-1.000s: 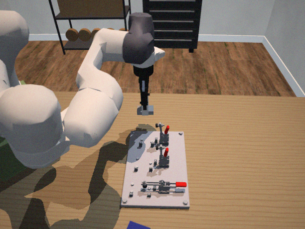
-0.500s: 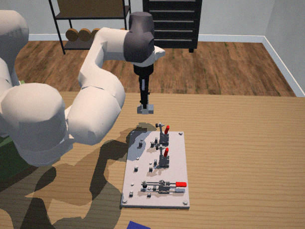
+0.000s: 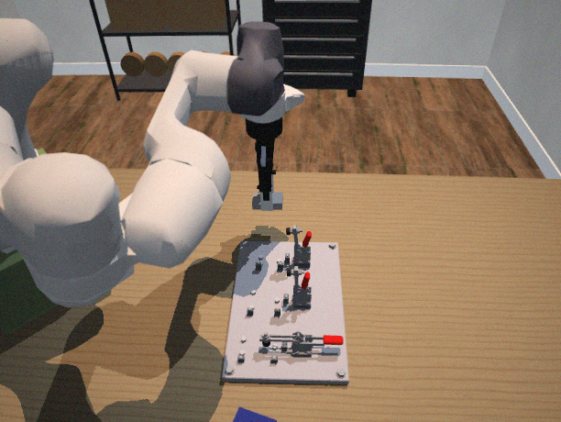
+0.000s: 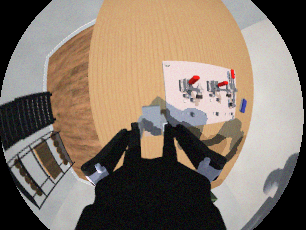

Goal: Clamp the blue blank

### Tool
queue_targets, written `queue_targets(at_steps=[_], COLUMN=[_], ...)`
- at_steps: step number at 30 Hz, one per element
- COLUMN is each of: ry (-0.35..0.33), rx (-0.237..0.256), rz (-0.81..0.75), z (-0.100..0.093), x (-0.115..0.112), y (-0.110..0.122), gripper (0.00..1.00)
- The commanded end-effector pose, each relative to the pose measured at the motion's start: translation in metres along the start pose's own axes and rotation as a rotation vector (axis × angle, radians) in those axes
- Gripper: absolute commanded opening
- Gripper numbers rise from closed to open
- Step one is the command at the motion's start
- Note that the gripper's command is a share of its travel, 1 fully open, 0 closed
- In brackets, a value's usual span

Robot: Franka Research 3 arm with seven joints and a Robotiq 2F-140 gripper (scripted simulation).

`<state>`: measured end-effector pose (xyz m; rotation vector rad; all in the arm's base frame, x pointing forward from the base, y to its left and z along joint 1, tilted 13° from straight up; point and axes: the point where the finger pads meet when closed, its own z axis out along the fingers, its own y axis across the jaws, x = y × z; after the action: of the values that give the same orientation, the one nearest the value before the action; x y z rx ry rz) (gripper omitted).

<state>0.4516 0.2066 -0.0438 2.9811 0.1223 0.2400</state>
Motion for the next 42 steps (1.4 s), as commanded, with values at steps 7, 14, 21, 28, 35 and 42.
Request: queue_targets(at_steps=[7,14,21,28,35,42], ry=[0.002,0.002,0.002,0.002,0.002,0.002], rx=[0.0,0.0,0.0,0.0,0.0,0.0], rz=[0.006,0.006,0.006,0.006,0.006,0.006], z=[0.0,0.01,0.031,0.057,0.078,0.083], x=[0.001,0.001,0.001,0.002,0.002,0.002], y=[-0.001,-0.001,-0.001,-0.002,-0.002,-0.002], gripper=[0.0,0.0,0.0,0.0,0.0,0.0])
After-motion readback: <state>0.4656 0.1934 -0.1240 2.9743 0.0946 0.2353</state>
